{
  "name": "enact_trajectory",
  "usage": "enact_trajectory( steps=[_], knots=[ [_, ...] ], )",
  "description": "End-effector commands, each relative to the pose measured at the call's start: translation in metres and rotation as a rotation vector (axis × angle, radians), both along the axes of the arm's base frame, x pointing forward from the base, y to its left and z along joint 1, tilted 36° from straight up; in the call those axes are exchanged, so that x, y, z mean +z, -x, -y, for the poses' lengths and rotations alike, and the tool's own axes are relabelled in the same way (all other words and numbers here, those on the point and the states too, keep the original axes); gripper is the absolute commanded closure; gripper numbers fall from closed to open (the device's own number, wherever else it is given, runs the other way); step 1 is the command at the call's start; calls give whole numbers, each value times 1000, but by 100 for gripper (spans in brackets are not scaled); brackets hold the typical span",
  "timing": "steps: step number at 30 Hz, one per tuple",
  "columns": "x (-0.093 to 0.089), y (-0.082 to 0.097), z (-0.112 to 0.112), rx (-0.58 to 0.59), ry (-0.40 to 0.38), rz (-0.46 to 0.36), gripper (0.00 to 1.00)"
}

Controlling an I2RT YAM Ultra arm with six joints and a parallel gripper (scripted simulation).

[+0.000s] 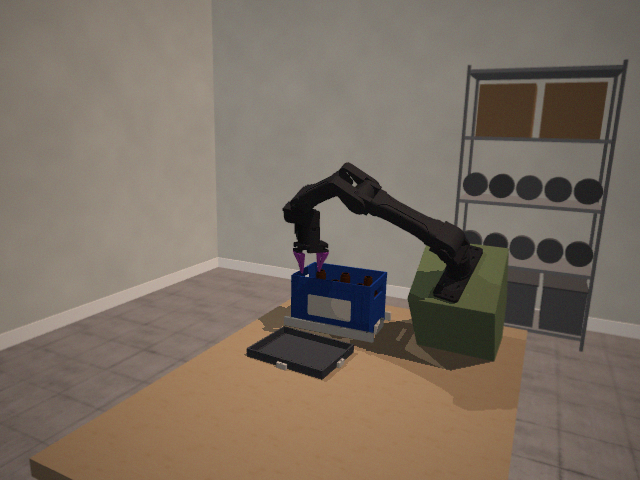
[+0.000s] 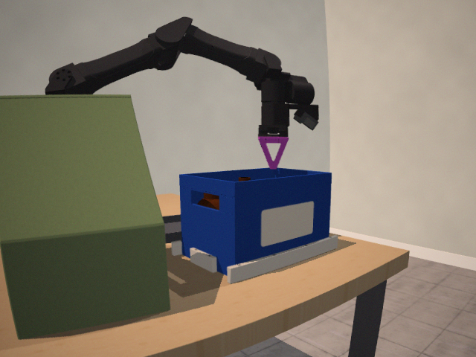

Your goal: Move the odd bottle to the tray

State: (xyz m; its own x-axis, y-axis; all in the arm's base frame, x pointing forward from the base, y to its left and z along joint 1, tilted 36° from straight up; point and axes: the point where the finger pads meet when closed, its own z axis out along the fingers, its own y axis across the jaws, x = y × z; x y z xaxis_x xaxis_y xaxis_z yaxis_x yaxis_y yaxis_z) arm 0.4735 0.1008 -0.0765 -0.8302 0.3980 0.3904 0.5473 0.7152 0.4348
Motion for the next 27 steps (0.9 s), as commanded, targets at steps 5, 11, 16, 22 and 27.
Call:
enact_trajectory(
  steps=[5, 11, 16, 22, 27],
  knots=[
    [9, -13, 11, -23, 3, 41, 39],
    [9, -13, 11, -23, 3, 41, 39],
    [9, -13, 11, -23, 3, 41, 39],
    [8, -14, 11, -24, 3, 46, 39],
    [4, -12, 10, -25, 2, 36, 39]
  ],
)
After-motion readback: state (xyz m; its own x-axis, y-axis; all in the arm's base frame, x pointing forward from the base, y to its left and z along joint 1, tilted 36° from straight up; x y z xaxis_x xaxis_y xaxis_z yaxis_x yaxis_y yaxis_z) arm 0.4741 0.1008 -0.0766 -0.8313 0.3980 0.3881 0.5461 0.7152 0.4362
